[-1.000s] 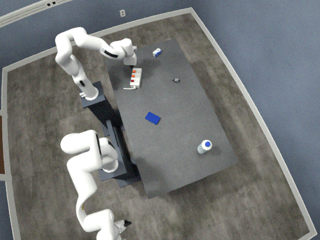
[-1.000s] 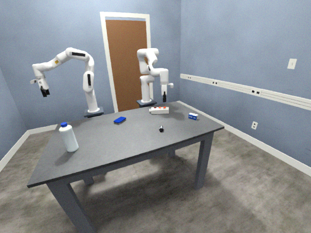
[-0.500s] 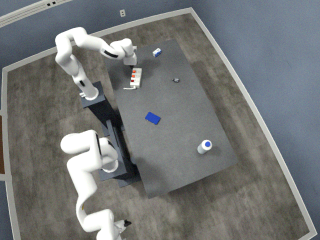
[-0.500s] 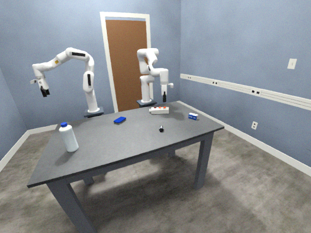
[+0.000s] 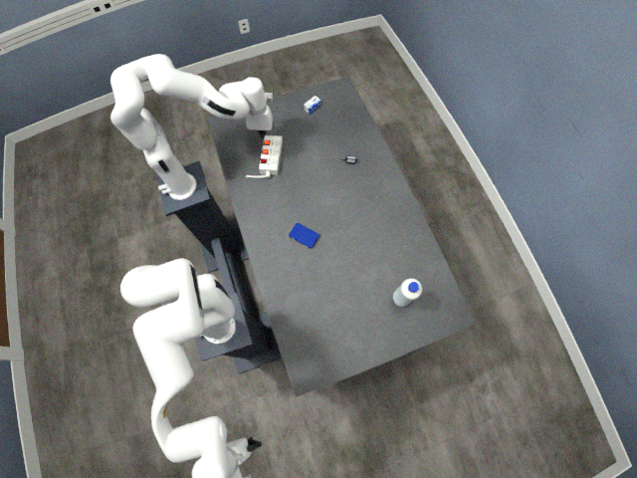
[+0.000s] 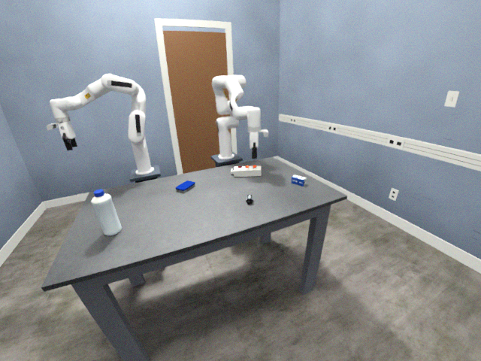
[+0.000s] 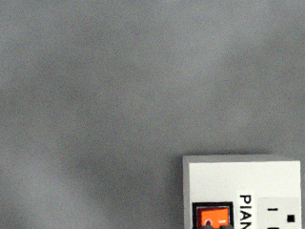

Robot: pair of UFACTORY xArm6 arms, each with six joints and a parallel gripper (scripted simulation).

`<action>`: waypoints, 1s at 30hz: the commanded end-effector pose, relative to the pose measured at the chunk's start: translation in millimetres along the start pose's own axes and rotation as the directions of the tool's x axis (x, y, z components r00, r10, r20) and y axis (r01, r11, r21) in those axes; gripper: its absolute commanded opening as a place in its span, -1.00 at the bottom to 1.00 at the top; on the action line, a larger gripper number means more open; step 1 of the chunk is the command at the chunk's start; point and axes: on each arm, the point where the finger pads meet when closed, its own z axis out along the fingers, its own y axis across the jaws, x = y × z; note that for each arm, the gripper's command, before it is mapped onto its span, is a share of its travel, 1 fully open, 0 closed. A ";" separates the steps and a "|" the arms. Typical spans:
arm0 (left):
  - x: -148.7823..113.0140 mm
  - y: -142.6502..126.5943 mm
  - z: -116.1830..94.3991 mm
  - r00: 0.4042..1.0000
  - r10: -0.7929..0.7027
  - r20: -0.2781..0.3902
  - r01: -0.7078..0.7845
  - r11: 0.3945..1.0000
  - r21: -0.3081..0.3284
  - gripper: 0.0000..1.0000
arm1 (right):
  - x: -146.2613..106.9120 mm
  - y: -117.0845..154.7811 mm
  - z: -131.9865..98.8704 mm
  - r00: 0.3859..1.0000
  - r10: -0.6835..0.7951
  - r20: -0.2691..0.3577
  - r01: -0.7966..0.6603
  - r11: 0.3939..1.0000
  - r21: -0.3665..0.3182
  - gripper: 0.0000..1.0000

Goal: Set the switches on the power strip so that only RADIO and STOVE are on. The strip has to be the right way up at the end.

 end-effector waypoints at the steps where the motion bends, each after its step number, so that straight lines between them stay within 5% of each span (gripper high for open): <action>1: 1.0 1.6 -0.5 1.000 0.000 -0.003 0.000 1.000 -0.005 -1.00 | 1.4 0.0 -2.2 1.000 0.000 -0.006 0.000 1.000 0.000 1.00; 30: 0.5 2.0 31.9 1.000 0.000 -0.003 0.000 1.000 -0.005 -1.00 | 1.4 0.0 -2.2 1.000 0.000 -0.006 0.000 1.000 0.000 1.00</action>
